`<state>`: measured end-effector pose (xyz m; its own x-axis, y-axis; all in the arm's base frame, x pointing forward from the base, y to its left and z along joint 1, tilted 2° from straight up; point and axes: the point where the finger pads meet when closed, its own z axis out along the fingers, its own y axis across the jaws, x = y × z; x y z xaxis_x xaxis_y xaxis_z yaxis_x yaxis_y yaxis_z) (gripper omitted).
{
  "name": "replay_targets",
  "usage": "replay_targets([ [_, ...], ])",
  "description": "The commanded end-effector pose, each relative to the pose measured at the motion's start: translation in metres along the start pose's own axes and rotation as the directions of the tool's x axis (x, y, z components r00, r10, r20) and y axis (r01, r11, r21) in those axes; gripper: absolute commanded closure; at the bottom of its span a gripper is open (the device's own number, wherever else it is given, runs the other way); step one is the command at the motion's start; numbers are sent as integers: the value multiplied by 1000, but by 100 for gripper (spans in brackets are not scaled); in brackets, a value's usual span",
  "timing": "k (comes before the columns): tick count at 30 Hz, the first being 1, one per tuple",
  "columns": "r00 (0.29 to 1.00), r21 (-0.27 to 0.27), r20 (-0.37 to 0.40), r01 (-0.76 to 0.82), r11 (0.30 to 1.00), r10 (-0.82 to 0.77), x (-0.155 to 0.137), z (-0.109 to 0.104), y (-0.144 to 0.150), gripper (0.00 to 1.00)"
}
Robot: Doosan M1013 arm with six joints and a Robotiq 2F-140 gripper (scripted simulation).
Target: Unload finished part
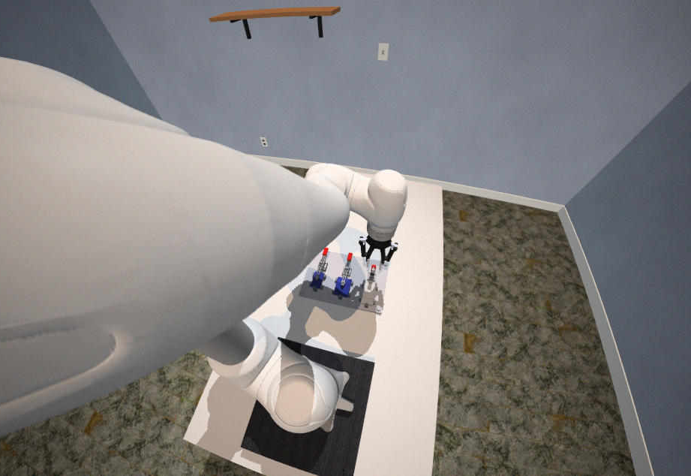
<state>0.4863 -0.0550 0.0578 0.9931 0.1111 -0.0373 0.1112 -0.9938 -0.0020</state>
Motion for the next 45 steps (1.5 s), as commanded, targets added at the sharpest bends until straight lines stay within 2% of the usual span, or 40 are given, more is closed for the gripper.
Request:
replay_targets([
  [1,1000,0,0,0,1000,0,0,0,0,72],
  [4,1000,0,0,0,1000,0,0,0,0,72],
  [5,1000,0,0,0,1000,0,0,0,0,42],
  [36,1000,0,0,0,1000,0,-1,2,0,42],
  [45,1000,0,0,0,1000,0,-13,2,0,42],
])
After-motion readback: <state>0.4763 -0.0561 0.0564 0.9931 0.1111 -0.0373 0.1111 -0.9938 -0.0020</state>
